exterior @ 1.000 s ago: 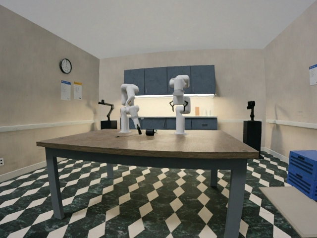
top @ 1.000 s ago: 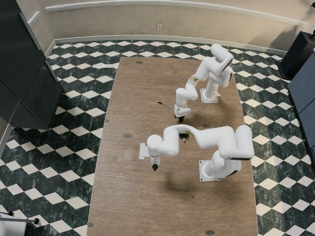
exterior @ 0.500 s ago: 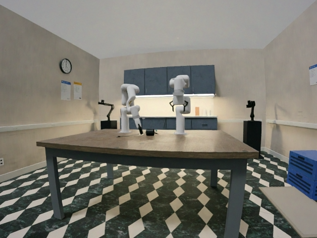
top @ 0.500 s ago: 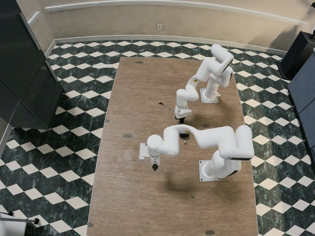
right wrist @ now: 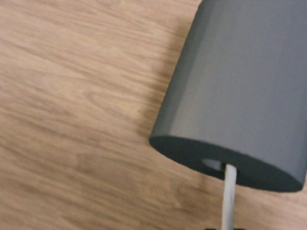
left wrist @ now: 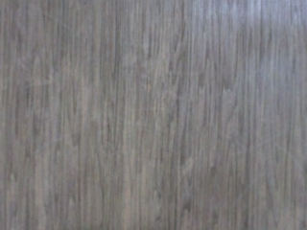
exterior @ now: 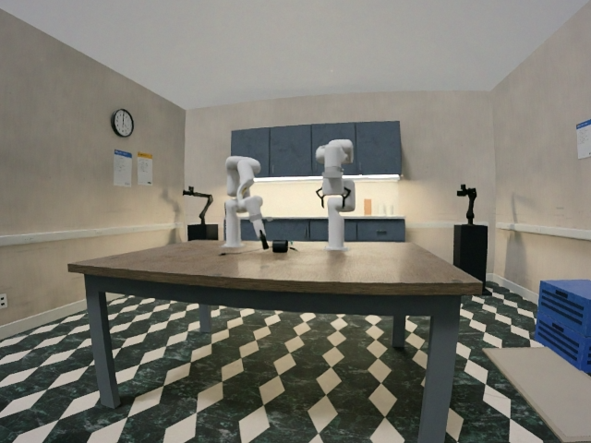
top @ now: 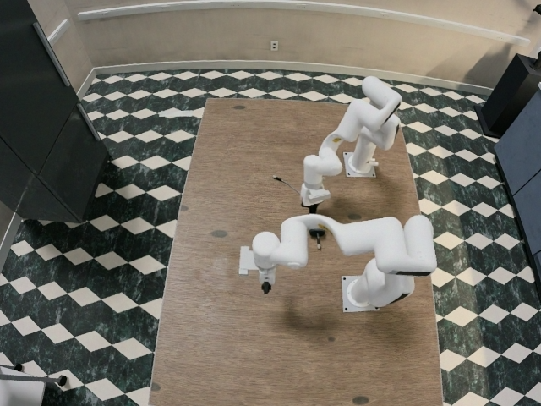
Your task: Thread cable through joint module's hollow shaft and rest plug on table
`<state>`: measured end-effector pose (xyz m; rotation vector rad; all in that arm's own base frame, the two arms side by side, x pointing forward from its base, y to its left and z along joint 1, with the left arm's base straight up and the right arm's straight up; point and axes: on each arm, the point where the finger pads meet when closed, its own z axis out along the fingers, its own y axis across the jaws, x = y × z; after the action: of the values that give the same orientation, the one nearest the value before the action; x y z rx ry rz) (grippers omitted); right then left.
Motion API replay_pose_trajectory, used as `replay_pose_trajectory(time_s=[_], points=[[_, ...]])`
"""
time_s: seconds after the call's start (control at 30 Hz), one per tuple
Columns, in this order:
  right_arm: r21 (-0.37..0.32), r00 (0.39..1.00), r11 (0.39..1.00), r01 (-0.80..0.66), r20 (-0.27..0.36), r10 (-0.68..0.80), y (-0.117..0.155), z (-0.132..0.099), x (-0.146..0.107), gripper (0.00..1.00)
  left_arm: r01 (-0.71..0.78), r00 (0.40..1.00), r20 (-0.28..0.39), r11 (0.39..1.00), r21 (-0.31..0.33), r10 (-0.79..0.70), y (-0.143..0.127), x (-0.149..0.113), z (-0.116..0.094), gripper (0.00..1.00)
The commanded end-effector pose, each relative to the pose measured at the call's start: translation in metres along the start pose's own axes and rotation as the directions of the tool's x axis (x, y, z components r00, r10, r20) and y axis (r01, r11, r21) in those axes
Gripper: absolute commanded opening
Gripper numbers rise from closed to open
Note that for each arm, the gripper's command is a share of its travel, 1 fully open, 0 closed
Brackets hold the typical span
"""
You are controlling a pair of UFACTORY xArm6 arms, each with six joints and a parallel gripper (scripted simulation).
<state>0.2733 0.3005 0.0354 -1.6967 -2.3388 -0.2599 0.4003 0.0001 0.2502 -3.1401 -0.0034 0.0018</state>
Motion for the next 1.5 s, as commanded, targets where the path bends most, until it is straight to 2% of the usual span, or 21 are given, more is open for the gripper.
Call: replay_pose_trajectory(time_s=[0.0, 0.23, 0.27, 0.8, 1.47], points=[[-0.017, 1.000, 1.000, 0.006, -0.003, -0.007, 0.006, -0.004, 0.010, 0.00, 0.000, 1.000, -0.021, 1.000, -0.004, 0.000, -0.001, 0.004, -0.007, 1.00], [-0.017, 1.000, 1.000, 0.006, -0.003, -0.007, 0.006, -0.003, 0.014, 0.00, 0.000, 1.000, -0.021, 1.000, -0.004, 0.000, -0.001, 0.004, -0.007, 1.00], [-0.017, 1.000, 1.000, 0.006, -0.003, -0.006, 0.006, -0.003, 0.014, 0.35, 0.000, 1.000, -0.021, 1.000, -0.004, 0.000, -0.001, 0.004, -0.007, 1.00], [-0.018, 1.000, 1.000, 0.001, -0.004, -0.001, 0.007, -0.004, 0.011, 0.35, 0.000, 1.000, -0.021, 1.000, -0.004, 0.000, -0.001, 0.004, -0.007, 1.00], [-0.007, 0.999, 0.999, 0.037, -0.003, -0.037, 0.002, -0.006, -0.024, 0.35, 0.000, 1.000, -0.021, 1.000, -0.004, 0.000, -0.001, 0.004, -0.007, 1.00]])
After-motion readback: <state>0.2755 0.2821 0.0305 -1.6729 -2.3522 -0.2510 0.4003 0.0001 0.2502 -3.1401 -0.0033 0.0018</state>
